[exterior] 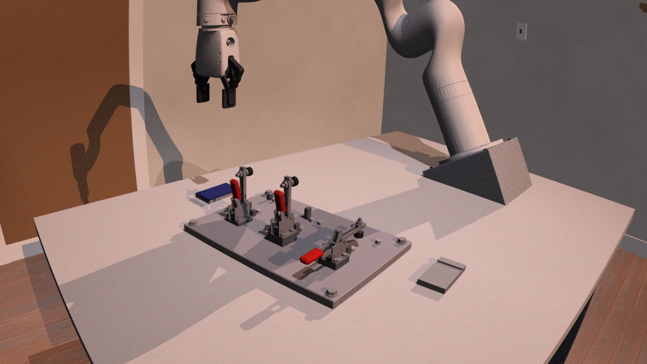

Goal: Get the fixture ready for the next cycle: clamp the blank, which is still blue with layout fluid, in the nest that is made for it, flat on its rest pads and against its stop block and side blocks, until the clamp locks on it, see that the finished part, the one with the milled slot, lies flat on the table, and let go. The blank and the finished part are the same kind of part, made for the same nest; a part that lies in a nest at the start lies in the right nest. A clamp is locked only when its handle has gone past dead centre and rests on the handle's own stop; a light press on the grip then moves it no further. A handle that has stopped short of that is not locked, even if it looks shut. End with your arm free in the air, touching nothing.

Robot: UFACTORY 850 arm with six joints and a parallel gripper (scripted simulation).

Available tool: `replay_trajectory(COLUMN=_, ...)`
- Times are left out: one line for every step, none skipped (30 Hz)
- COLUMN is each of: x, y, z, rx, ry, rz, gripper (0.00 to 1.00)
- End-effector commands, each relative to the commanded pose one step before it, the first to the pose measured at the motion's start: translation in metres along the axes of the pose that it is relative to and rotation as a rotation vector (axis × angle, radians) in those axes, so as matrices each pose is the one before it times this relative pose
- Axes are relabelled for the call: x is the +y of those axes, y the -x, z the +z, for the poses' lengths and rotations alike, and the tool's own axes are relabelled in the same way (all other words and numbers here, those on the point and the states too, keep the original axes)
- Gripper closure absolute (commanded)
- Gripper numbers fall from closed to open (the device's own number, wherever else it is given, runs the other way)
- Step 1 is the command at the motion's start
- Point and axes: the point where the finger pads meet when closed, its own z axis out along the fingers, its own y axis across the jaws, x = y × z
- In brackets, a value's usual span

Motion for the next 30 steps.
replay_trajectory(x=0.00034, y=-0.00054, z=0.00007, rx=0.00168, ry=0.00036, rz=0.0005, gripper=0.01)
replay_trajectory(x=0.0, y=0.0, z=0.0008, rx=0.0, ry=0.0, rz=0.0, gripper=0.01)
replay_trajectory(x=0.0, y=0.0, z=0.00108, rx=0.0, ry=0.0, rz=0.0, gripper=0.01)
replay_trajectory(x=0.0, y=0.0, z=0.00137, rx=0.0, ry=-0.00001, rz=0.0, gripper=0.01)
replay_trajectory(x=0.0, y=0.0, z=0.0017, rx=0.0, ry=0.0, rz=0.0, gripper=0.01)
replay_trajectory(x=0.0, y=0.0, z=0.00203, rx=0.0, ry=0.0, rz=0.0, gripper=0.01)
replay_trajectory(x=0.0, y=0.0, z=0.00238, rx=0.0, ry=-0.00001, rz=0.0, gripper=0.01)
replay_trajectory(x=0.0, y=0.0, z=0.00274, rx=0.0, ry=0.00001, rz=0.0, gripper=0.01)
replay_trajectory(x=0.0, y=0.0, z=0.0031, rx=0.0, ry=0.0, rz=0.0, gripper=0.01)
replay_trajectory(x=0.0, y=0.0, z=0.00347, rx=0.0, ry=-0.00001, rz=0.0, gripper=0.01)
replay_trajectory(x=0.0, y=0.0, z=0.00384, rx=0.0, ry=0.00001, rz=0.0, gripper=0.01)
replay_trajectory(x=0.0, y=0.0, z=0.0042, rx=0.0, ry=0.0, rz=0.0, gripper=0.01)
replay_trajectory(x=0.0, y=0.0, z=0.00456, rx=0.0, ry=0.0, rz=0.0, gripper=0.01)
replay_trajectory(x=0.0, y=0.0, z=0.00491, rx=0.0, ry=0.0, rz=0.0, gripper=0.01)
replay_trajectory(x=0.0, y=0.0, z=0.00524, rx=0.0, ry=0.0, rz=0.0, gripper=0.01)
replay_trajectory(x=0.0, y=0.0, z=0.00547, rx=0.0, ry=0.0, rz=0.0, gripper=0.01)
replay_trajectory(x=0.0, y=0.0, z=0.0, rx=0.0, ry=0.0, rz=0.0, gripper=0.01)
replay_trajectory(x=0.0, y=0.0, z=0.0, rx=0.0, ry=0.0, rz=0.0, gripper=0.01)
replay_trajectory(x=0.0, y=0.0, z=0.0056, rx=0.0, ry=0.0, rz=0.0, gripper=0.01)
replay_trajectory(x=0.0, y=0.0, z=0.00571, rx=0.0, ry=-0.00001, rz=0.0, gripper=0.01)
replay_trajectory(x=0.0, y=0.0, z=0.00577, rx=0.0, ry=0.0, rz=0.0, gripper=0.01)
replay_trajectory(x=0.0, y=0.0, z=0.00581, rx=0.0, ry=0.00001, rz=0.0, gripper=0.01)
replay_trajectory(x=0.0, y=0.0, z=0.00581, rx=0.0, ry=0.0, rz=0.0, gripper=0.01)
replay_trajectory(x=0.0, y=0.0, z=0.00579, rx=0.0, ry=0.0, rz=0.0, gripper=0.01)
replay_trajectory(x=0.0, y=0.0, z=0.00574, rx=0.0, ry=0.0, rz=0.0, gripper=0.01)
replay_trajectory(x=0.0, y=0.0, z=0.00566, rx=0.0, ry=-0.00001, rz=0.0, gripper=0.01)
replay_trajectory(x=0.0, y=0.0, z=0.00555, rx=0.0, ry=0.0, rz=0.0, gripper=0.01)
replay_trajectory(x=0.0, y=0.0, z=0.00541, rx=0.0, ry=0.0, rz=0.0, gripper=0.01)
replay_trajectory(x=0.0, y=0.0, z=0.00526, rx=0.0, ry=0.0, rz=0.0, gripper=0.01)
replay_trajectory(x=0.0, y=0.0, z=0.00509, rx=0.0, ry=0.0, rz=0.0, gripper=0.01)
